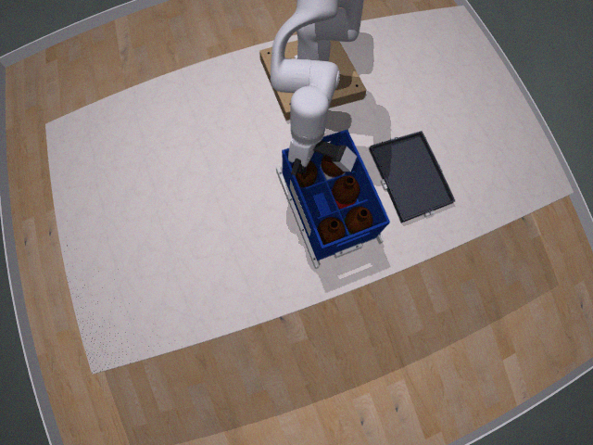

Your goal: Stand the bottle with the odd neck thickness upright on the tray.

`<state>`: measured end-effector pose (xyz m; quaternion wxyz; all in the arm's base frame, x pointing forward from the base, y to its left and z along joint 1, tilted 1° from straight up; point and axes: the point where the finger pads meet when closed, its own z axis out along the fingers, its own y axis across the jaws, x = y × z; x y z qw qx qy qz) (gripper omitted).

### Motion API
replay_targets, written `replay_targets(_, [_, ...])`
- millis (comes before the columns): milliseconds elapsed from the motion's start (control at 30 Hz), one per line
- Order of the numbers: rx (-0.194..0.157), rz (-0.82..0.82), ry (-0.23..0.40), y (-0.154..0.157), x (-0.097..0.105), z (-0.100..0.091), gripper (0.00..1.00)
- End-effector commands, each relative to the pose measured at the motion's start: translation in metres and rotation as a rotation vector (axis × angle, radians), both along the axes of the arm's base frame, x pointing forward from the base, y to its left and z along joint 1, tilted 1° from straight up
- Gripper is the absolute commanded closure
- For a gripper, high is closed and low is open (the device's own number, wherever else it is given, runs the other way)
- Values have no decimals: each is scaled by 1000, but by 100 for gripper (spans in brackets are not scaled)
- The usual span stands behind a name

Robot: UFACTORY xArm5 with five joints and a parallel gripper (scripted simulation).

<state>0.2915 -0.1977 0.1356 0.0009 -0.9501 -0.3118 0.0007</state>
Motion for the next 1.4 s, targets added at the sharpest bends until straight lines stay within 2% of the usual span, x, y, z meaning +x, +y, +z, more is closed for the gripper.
replay_targets(0, [-2,0,-3,-1,1,-4,35])
replay_targets(633, [-2,0,-3,-1,1,-24,35])
replay_targets(1367, [-2,0,-3,-1,1,-30,35])
